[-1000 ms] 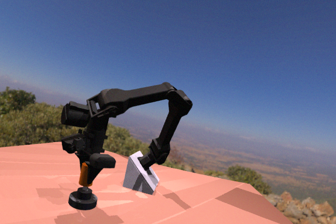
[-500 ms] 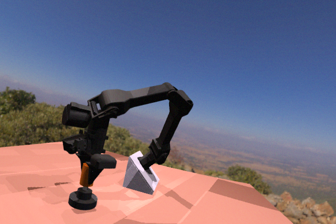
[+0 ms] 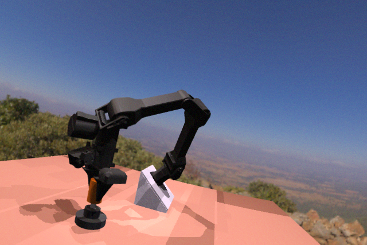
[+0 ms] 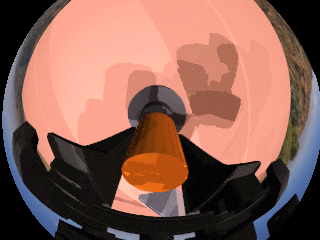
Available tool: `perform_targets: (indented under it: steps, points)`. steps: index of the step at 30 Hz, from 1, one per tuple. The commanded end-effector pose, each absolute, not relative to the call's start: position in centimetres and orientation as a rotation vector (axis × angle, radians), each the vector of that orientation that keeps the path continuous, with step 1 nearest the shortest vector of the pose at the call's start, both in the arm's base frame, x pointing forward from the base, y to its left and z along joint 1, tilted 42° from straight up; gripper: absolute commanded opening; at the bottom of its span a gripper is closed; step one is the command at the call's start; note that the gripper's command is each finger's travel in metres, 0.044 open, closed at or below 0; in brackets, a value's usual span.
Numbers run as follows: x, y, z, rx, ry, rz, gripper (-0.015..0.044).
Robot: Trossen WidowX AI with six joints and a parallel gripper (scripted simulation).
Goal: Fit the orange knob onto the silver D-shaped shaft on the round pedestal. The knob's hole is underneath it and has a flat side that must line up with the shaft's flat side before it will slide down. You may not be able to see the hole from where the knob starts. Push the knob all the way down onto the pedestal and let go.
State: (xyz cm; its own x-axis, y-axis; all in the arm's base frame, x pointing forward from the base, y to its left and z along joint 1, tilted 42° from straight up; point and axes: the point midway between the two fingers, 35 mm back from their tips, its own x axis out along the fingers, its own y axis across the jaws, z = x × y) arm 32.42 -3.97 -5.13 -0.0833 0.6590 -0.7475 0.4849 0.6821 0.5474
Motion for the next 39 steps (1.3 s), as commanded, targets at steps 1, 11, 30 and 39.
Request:
perform_targets:
  steps: [1,11,30,39]
  points:
    - [32.71,-4.09,-5.03,0.919,1.724,0.191,0.0000]
    - [32.60,-3.94,-5.01,0.919,1.724,0.191,0.0000]
    - [32.55,-3.82,-5.23,0.919,1.724,0.191,0.0000]
    - [32.65,-4.00,-4.93,0.919,1.724,0.191,0.0000]
